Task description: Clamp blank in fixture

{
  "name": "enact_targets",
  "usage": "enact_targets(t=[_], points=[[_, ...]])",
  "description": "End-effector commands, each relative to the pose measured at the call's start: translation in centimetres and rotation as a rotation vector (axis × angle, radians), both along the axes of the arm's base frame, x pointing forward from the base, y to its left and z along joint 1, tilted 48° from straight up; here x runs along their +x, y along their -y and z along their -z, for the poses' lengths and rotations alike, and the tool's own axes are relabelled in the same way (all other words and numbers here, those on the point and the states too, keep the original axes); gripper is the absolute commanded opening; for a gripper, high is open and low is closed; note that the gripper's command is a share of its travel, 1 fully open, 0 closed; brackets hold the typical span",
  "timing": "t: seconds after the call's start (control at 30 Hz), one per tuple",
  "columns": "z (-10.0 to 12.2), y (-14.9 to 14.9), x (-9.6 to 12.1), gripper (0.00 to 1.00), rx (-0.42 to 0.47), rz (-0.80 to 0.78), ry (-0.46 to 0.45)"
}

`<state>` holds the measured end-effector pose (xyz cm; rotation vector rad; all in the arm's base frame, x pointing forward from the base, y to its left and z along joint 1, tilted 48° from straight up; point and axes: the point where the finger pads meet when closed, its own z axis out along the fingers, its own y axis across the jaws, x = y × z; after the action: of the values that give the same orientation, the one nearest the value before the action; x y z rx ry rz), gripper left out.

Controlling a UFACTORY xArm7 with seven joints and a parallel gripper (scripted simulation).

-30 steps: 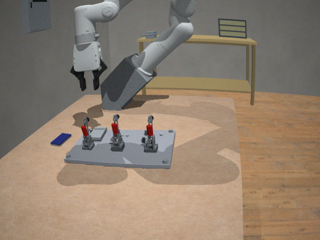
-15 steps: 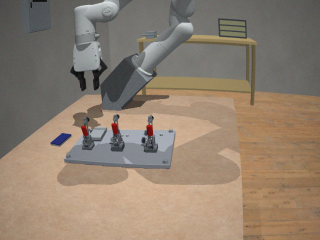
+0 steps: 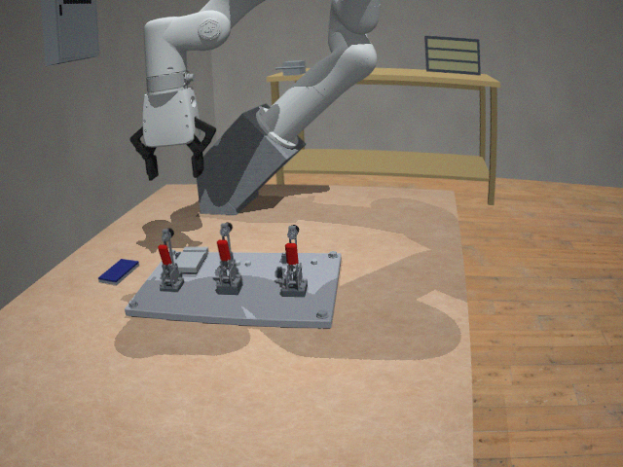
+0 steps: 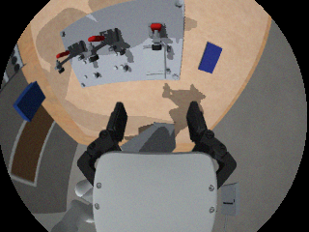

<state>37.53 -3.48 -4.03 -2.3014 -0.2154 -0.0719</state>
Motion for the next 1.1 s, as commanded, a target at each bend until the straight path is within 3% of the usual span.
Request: enact_targets(t=[0.0, 0.2, 1.07], points=[[2.3, -2.4, 0.0, 0.99, -0.001, 0.001, 0.000], [4.8, -5.2, -0.1, 0.99, -0.001, 0.001, 0.000], [4.5, -5.5, -0.7, 0.99, -0.001, 0.001, 0.000]])
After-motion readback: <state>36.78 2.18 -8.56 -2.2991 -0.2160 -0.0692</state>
